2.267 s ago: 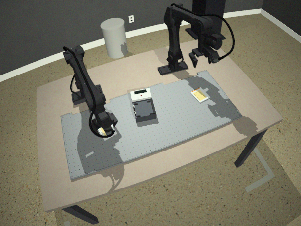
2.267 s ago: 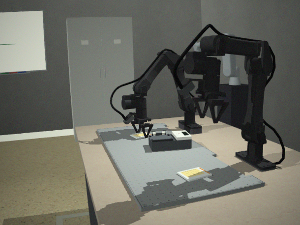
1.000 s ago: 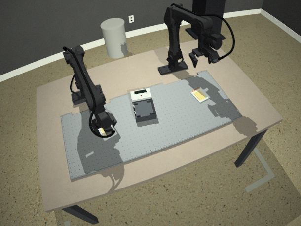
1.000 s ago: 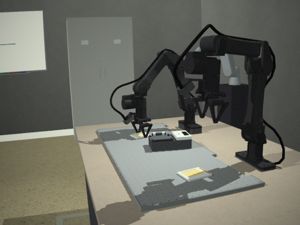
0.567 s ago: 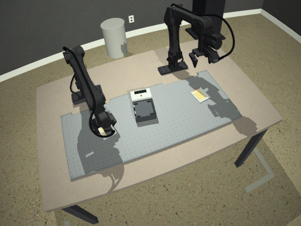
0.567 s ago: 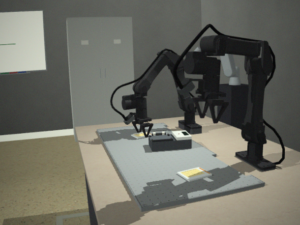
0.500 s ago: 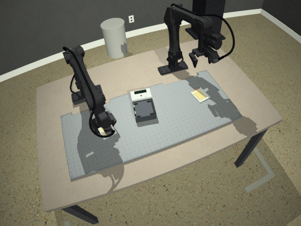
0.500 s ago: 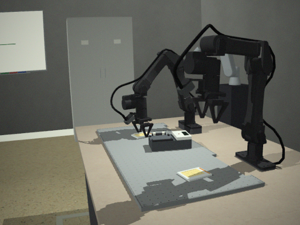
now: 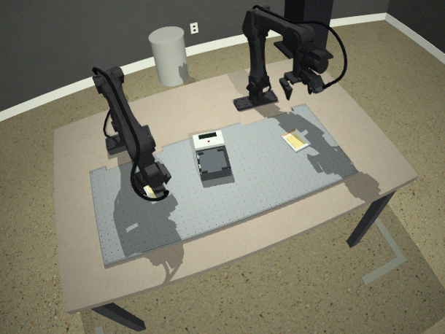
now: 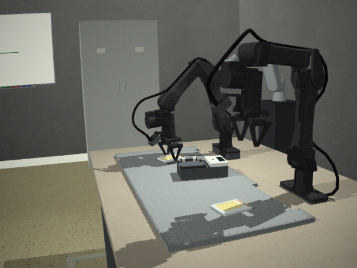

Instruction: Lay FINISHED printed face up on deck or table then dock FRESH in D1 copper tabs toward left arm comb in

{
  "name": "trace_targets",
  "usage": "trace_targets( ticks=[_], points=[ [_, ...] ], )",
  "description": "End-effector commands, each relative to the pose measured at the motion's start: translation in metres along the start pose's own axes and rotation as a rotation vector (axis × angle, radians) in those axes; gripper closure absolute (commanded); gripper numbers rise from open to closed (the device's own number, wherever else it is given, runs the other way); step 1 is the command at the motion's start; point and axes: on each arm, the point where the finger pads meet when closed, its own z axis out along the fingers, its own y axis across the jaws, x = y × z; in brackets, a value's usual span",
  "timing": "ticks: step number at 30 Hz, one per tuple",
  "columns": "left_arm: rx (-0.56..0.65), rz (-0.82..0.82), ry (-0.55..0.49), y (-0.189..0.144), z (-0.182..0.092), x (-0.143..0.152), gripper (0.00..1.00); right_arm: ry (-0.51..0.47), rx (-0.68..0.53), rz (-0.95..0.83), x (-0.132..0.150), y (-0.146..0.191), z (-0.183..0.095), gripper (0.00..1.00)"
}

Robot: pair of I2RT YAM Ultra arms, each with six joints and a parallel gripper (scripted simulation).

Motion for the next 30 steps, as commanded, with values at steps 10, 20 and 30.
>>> trace_targets(
  ticks=[10,20,30],
  points=[
    [0.001,-0.005,0.017,0.004,-0.015,-0.002,0.00,-0.054,0.001,0.001,-0.010,0.000,-0.035,1.00],
    [0.001,-0.005,0.017,0.004,-0.015,-0.002,0.00,-0.054,0.001,0.001,-0.009,0.000,-0.048,1.00],
    [0.001,-0.005,0.017,0.004,-0.015,-0.002,0.00,-0.054,0.001,0.001,-0.009,0.000,-0.058,1.00]
  ],
)
